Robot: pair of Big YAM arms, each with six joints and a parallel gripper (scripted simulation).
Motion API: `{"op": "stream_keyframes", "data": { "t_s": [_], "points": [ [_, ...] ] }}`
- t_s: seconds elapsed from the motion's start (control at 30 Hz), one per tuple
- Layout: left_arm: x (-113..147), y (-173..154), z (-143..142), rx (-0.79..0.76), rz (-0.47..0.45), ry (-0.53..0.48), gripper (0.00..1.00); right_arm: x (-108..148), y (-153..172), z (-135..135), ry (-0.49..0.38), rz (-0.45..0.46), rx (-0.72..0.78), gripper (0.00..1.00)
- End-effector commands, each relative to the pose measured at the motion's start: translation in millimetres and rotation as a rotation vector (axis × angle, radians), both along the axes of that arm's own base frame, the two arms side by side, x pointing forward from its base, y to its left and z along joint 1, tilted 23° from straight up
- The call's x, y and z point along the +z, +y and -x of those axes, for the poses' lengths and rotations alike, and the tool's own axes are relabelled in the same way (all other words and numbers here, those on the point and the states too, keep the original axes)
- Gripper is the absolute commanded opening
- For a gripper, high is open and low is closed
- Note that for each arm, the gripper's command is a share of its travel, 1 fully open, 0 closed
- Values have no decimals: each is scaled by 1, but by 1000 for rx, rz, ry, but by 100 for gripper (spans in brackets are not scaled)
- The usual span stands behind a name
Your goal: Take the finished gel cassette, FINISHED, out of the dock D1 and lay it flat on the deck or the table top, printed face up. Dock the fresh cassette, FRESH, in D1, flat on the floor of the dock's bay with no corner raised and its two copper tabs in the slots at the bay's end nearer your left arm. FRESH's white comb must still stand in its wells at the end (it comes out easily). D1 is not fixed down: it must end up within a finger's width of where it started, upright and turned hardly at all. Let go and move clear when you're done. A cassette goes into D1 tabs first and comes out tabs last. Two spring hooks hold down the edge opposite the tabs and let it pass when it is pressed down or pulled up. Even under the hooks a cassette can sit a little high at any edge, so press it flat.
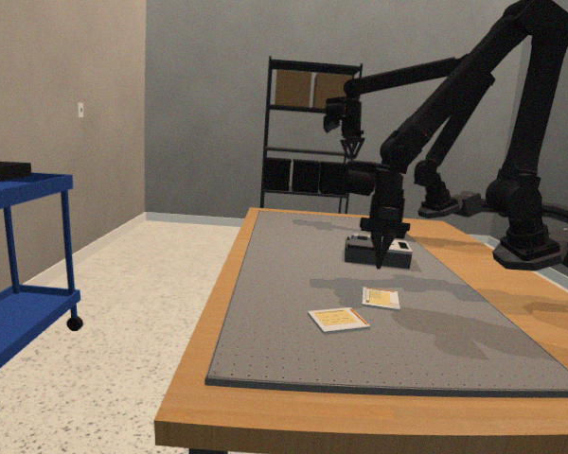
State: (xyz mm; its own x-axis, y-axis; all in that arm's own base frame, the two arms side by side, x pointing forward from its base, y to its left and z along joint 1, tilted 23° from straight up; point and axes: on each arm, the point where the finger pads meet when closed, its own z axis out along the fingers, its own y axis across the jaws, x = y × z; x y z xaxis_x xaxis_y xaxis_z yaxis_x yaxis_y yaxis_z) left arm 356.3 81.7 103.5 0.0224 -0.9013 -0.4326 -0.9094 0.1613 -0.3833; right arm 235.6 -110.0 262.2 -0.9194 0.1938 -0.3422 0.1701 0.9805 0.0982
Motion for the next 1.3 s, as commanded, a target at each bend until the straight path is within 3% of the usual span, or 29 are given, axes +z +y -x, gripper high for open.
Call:
{"op": "stream_keyframes", "data": {
  "t_s": [0.0,0.67,0.7,1.27],
  "points": [
    [8,-5,-2,-5,-1,-33,0,29,-8,-8,-40,21,-21,100],
    [-8,-16,11,-12,8,-16,0,29,-8,-8,-40,21,-21,100],
    [-10,-15,11,-11,7,18,98,29,-8,-8,-40,21,-21,100],
    [-15,-12,13,-11,7,18,98,29,-8,-8,-40,21,-21,100]
  ]
}}
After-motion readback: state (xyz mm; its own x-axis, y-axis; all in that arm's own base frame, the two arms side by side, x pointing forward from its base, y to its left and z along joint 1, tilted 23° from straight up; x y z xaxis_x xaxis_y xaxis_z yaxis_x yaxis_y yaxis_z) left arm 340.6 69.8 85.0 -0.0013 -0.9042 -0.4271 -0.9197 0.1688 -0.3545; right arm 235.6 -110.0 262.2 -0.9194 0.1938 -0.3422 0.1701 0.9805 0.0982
